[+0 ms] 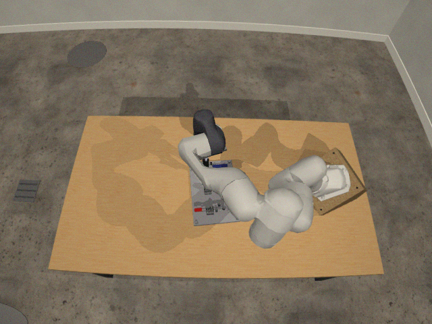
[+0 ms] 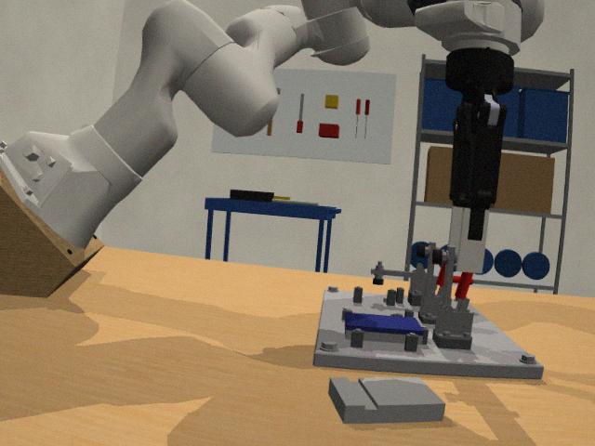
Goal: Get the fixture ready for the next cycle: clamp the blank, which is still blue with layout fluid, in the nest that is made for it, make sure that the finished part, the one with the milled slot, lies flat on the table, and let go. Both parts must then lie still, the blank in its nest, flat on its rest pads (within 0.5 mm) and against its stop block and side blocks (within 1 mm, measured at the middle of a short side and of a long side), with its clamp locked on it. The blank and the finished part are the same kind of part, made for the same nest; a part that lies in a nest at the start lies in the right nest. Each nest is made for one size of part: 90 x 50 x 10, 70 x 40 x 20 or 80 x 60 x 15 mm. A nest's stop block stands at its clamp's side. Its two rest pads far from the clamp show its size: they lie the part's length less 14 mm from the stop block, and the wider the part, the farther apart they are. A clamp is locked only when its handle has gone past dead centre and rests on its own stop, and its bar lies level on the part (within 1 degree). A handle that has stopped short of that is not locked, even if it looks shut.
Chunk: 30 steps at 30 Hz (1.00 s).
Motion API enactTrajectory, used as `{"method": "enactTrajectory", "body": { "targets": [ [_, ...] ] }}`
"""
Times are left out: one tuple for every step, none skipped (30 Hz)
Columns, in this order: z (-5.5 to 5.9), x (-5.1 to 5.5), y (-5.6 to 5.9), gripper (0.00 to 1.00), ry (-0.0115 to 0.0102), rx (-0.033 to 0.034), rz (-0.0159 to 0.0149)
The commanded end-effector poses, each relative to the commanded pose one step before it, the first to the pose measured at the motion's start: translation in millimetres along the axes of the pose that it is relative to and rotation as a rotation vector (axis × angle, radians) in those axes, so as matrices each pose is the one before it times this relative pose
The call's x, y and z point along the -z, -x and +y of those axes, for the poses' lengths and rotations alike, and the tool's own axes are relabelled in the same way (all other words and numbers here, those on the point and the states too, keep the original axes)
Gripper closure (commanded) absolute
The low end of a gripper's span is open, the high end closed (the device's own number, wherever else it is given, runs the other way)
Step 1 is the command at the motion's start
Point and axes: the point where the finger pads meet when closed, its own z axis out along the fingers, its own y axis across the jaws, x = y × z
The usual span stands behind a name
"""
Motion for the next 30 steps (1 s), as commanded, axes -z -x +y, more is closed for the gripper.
{"method": "enactTrajectory", "body": {
  "targets": [
    [-2.78,-2.44,2.04,0.72,-0.00797,-0.00878,-0.00836],
    [0.00,-0.15,0.00,0.72,0.00000,0.00000,0.00000],
    [0.00,-0.02,0.00,0.72,0.00000,0.00000,0.00000],
    [0.00,0.00,0.00,0.72,0.00000,0.00000,0.00000],
    [0.00,0.00,0.00,0.72,0.00000,0.00000,0.00000],
    [0.00,0.00,0.00,0.72,0.00000,0.00000,0.00000],
    [0.00,0.00,0.00,0.72,0.00000,0.00000,0.00000],
    [0.00,0.00,0.00,0.72,0.00000,0.00000,0.00000],
    [0.00,0.00,0.00,0.72,0.00000,0.00000,0.00000],
    [0.00,0.00,0.00,0.72,0.00000,0.00000,0.00000],
    [0.00,0.00,0.00,0.72,0.00000,0.00000,0.00000],
    [0.00,0.00,0.00,0.72,0.00000,0.00000,0.00000],
    [0.00,0.00,0.00,0.72,0.00000,0.00000,0.00000],
    [0.00,0.00,0.00,0.72,0.00000,0.00000,0.00000],
    [0.00,-0.08,0.00,0.72,0.00000,0.00000,0.00000],
    [-0.02,-0.51,0.01,0.72,0.00000,0.00000,0.00000],
    [-0.05,-1.19,0.03,0.72,0.00000,0.00000,0.00000],
    [-0.08,-1.96,0.04,0.72,0.00000,0.00000,0.00000],
    [-0.11,-2.68,0.06,0.72,0.00000,0.00000,0.00000],
    [-0.13,-3.26,0.06,0.72,0.00000,-0.00001,0.00001],
    [-0.15,-3.53,0.08,0.72,0.00000,0.00000,-0.00001],
    [-0.15,-3.59,0.08,0.72,0.00000,0.00000,0.00000],
    [0.00,0.00,0.00,0.72,0.00000,0.00000,0.00000],
    [0.00,0.00,0.00,0.72,0.00000,0.00000,0.00000],
    [-0.13,-3.40,0.07,0.72,0.00000,0.00000,0.00000],
    [-0.12,-2.98,0.06,0.72,0.00000,0.00000,0.00000],
    [-0.10,-2.39,0.05,0.72,0.00000,0.00000,0.00000],
    [-0.07,-1.72,0.04,0.72,0.00000,0.00000,0.00000],
    [-0.04,-1.04,0.02,0.72,0.00000,0.00000,0.00000],
    [-0.02,-0.44,0.01,0.72,0.00000,0.00000,0.00000]
  ]
}}
